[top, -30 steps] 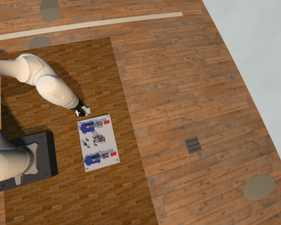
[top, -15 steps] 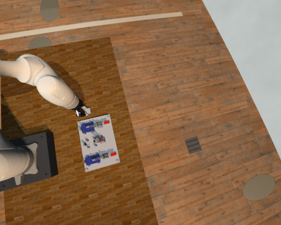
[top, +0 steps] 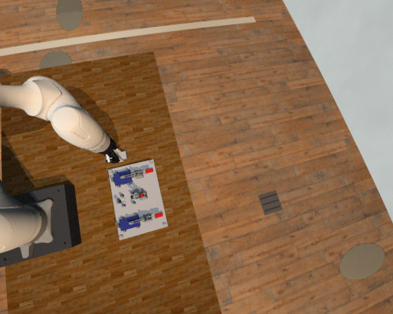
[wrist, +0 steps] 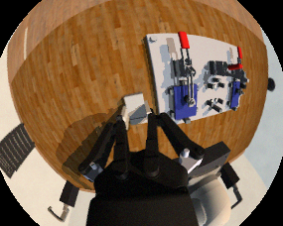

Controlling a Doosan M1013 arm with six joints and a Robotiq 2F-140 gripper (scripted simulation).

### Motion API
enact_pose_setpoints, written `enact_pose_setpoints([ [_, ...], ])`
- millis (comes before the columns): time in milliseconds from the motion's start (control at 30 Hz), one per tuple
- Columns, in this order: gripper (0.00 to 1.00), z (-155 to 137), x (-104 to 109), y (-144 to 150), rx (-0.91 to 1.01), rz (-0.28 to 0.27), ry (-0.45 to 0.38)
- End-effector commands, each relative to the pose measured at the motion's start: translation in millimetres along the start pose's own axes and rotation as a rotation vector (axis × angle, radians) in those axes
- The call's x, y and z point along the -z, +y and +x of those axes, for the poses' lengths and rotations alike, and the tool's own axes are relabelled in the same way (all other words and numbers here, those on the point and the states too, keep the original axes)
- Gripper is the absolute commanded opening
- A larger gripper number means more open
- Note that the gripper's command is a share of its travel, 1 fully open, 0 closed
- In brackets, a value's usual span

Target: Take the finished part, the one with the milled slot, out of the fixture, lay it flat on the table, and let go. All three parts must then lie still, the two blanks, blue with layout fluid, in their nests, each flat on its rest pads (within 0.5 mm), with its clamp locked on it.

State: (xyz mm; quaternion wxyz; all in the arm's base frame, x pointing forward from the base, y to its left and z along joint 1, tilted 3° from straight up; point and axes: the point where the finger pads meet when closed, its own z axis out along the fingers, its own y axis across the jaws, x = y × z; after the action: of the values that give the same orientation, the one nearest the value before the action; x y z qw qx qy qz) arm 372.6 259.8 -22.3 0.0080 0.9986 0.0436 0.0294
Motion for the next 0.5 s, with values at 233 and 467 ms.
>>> enact_pose_setpoints([
  [233,0.0,-4.8,-4.0,4.3,-0.002,-0.004,-0.003],
  [467,0.0,-5.5,-4.4,4.8,-0.002,-0.005,-0.004],
])
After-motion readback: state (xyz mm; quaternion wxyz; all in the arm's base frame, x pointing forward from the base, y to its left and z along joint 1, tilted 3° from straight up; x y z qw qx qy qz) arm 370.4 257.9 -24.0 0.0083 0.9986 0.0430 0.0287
